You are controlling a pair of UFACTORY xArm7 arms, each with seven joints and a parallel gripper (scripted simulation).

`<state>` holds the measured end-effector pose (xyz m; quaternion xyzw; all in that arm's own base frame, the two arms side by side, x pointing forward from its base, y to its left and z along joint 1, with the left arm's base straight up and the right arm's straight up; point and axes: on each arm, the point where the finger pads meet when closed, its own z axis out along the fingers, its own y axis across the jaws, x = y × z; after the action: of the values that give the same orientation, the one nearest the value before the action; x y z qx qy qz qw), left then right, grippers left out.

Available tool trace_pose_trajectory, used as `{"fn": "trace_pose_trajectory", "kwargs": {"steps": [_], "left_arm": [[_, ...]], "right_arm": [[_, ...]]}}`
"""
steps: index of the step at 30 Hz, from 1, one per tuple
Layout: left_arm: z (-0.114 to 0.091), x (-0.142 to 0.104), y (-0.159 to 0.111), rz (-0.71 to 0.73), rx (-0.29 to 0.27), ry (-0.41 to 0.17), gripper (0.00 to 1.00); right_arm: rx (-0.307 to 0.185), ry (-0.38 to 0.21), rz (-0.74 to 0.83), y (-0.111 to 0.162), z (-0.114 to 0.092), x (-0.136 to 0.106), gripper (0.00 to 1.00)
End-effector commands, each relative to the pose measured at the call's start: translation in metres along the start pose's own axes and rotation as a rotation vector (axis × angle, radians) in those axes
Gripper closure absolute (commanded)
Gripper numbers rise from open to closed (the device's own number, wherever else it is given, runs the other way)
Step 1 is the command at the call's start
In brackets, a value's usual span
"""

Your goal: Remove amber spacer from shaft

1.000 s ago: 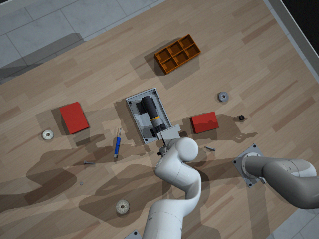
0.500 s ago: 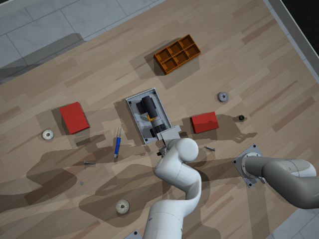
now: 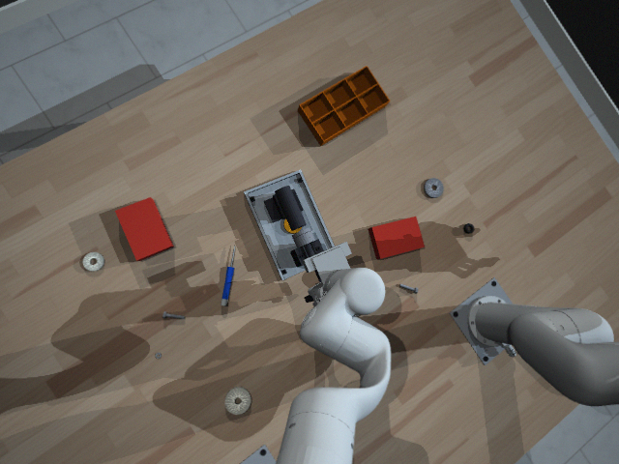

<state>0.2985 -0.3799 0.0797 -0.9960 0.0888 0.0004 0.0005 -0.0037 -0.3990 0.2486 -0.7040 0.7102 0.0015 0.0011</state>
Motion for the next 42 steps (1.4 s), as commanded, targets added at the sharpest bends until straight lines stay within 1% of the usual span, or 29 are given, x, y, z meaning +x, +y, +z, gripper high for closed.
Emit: {"fn": "trace_pose_trajectory", "kwargs": {"steps": [1,42], "left_arm": [[-0.0018,0.0026,0.001,0.0,-0.003,0.004,1.0],[-0.0019,0.0071,0.001,0.0,-0.003,0.004,1.0]], "right_arm": [[0.001,0.004,0.0,-0.0002,-0.0014,0.001,0.0],[0.001,0.004,0.0,-0.0002,-0.0014,0.001,0.0]]}}
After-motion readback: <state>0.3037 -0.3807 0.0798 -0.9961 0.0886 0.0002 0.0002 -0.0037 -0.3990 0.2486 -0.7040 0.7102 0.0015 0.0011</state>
